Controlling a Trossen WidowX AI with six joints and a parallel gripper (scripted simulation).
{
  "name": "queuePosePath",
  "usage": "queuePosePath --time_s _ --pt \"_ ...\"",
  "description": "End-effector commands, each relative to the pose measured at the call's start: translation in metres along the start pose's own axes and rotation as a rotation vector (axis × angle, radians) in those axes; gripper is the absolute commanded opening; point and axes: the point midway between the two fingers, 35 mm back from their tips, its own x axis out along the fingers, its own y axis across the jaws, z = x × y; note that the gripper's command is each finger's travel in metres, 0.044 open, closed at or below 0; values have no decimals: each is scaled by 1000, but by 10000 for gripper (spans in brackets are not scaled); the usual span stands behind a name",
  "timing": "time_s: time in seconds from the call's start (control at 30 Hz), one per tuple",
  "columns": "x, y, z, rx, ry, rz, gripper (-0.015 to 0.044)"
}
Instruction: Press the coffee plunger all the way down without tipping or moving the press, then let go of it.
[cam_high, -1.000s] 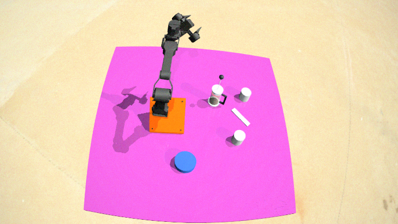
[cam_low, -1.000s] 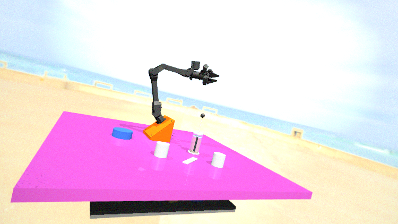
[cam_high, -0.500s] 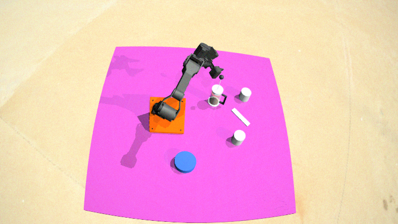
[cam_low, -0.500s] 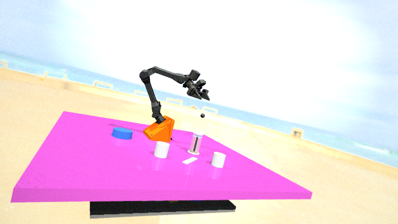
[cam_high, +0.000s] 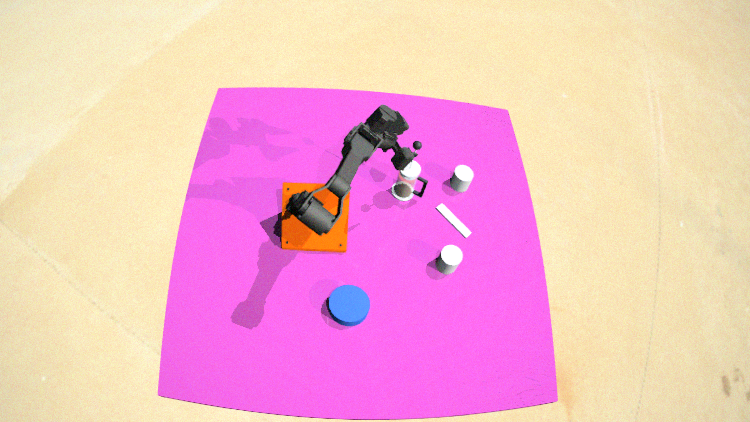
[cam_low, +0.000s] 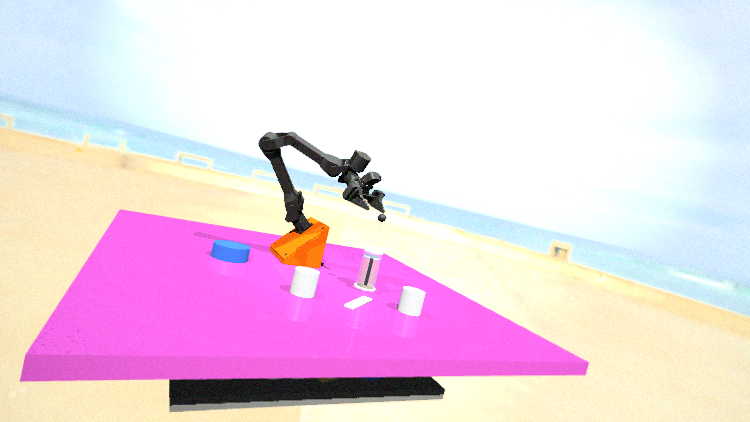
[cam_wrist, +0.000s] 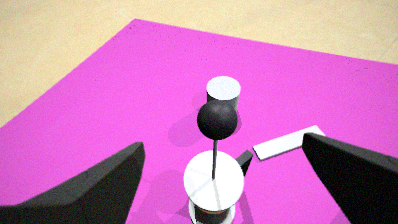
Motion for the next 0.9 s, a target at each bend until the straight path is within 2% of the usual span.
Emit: queuePosePath --time_s 0.0,0.87 --pt "2 0 3 5 -12 4 440" --pt "39 0 4 5 -14 2 440"
